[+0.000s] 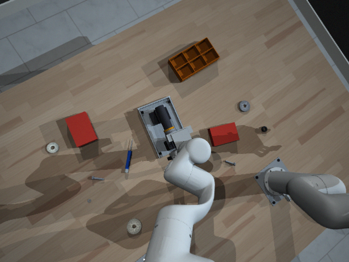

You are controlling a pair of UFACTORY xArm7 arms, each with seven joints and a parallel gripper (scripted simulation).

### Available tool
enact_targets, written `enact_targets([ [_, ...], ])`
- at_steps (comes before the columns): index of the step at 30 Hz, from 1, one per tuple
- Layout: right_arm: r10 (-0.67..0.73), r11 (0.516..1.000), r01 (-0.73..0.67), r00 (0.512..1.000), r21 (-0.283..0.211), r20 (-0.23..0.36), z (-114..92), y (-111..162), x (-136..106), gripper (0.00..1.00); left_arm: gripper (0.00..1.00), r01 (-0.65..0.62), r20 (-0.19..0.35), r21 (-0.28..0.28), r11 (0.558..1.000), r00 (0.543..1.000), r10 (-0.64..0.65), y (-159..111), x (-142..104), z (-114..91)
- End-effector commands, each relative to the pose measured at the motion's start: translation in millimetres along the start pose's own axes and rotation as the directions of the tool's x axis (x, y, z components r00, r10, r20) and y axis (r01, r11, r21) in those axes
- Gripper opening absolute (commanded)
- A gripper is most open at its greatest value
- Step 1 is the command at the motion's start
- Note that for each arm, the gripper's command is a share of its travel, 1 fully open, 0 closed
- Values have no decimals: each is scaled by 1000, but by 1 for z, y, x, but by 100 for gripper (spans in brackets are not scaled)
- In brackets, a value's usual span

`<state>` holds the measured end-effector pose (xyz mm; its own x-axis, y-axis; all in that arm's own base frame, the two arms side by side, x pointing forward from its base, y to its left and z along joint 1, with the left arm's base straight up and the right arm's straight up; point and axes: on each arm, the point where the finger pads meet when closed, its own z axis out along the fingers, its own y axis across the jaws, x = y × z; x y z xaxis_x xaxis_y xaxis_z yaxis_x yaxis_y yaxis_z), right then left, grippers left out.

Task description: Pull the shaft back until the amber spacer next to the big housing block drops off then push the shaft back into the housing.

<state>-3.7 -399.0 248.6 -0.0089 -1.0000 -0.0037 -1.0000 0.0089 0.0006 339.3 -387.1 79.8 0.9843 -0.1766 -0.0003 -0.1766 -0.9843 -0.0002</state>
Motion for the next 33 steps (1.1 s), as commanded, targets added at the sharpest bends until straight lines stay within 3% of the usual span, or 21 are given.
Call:
enact_targets([
  [1, 0, 1000, 0, 1000, 1, -4, -1, 0, 1, 100, 0, 0, -4, -3, 1000, 1000, 0, 1, 1, -2],
  [33, 0, 1000, 0, 1000, 1, -4, -1, 0, 1, 100, 0, 0, -4, -3, 1000, 1000, 0, 1, -5, -2],
])
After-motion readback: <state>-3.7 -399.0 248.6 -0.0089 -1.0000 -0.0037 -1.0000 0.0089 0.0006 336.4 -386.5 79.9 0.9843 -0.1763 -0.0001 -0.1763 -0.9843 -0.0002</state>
